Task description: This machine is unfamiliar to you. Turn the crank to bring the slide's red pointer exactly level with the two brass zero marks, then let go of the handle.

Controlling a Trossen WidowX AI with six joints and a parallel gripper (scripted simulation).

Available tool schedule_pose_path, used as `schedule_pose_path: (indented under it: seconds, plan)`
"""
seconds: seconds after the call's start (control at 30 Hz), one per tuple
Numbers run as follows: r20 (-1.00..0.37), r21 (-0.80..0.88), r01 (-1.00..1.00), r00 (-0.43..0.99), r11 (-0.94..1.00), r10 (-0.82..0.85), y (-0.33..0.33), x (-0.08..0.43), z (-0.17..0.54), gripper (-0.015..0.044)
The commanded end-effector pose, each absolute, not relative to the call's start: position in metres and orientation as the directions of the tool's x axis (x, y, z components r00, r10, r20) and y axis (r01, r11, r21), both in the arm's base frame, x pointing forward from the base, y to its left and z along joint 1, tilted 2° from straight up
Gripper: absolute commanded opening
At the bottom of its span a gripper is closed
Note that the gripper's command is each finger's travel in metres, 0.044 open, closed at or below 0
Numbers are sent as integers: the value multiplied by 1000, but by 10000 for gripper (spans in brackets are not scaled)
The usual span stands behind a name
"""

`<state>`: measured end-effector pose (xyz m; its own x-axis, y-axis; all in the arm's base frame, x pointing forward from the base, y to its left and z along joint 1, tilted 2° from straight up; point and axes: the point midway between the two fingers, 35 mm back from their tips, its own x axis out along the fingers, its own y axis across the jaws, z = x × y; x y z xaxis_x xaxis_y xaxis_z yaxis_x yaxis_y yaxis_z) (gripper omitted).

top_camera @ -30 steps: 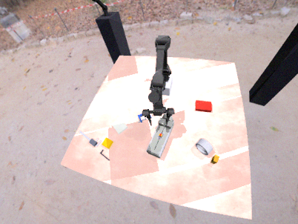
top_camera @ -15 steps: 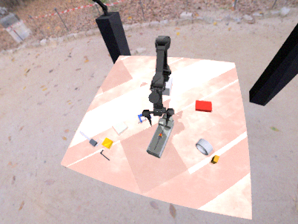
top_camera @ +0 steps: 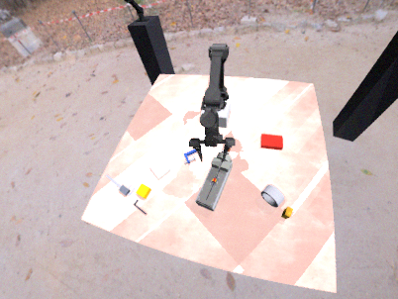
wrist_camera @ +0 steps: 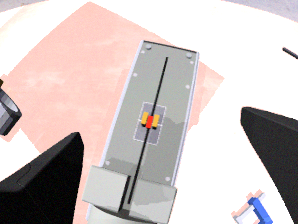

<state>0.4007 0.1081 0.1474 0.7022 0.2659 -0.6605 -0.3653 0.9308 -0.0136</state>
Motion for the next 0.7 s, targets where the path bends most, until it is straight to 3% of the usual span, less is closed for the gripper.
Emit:
schedule_pose_path:
  seconds: [0.0, 0.67]
  plan:
    - [-689, 4, -324, 685, 946, 237, 120, 379, 141, 440]
    - [-678, 49, 15, 735, 999, 22, 136, 272, 136, 440]
